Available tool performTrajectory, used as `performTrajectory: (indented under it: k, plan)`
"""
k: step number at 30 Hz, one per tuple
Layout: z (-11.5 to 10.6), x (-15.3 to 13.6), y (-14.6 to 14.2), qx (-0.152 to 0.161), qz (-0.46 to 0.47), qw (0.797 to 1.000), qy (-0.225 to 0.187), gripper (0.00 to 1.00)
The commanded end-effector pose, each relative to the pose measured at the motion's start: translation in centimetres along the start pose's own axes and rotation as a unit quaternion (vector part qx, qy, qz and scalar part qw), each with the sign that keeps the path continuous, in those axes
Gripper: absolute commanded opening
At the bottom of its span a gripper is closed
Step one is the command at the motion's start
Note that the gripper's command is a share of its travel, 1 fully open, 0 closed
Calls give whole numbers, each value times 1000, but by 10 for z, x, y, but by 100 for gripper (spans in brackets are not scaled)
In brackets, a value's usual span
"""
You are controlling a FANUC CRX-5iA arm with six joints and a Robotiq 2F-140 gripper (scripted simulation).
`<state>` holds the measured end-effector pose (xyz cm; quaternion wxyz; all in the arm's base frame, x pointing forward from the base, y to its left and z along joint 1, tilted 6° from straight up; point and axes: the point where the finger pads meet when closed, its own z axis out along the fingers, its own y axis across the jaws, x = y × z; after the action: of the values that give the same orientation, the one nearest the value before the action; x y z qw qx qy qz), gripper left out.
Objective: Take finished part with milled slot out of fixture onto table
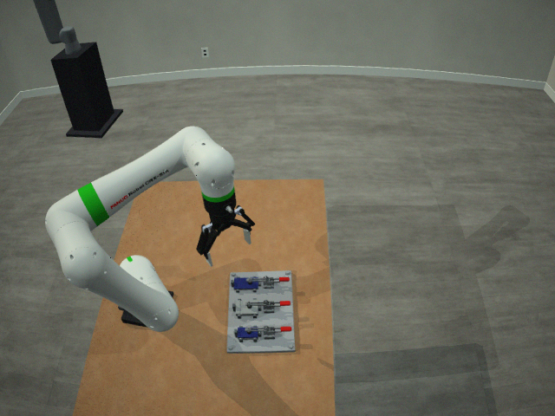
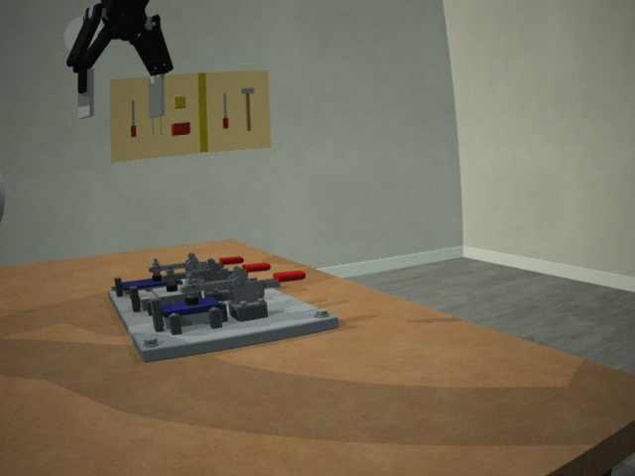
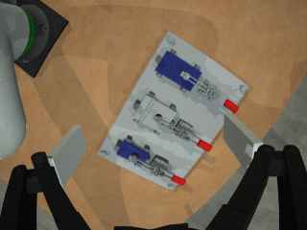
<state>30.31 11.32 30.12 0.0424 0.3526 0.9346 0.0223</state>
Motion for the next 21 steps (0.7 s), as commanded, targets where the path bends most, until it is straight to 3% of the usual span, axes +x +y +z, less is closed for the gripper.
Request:
performTrajectory:
  k: [1,11,21]
  plan:
    - [5,-4,1,0,84,996,-2,100]
    - [14,-12,2,0,215,977,-2,100]
    - [14,-12,2,0,215,977,-2,100]
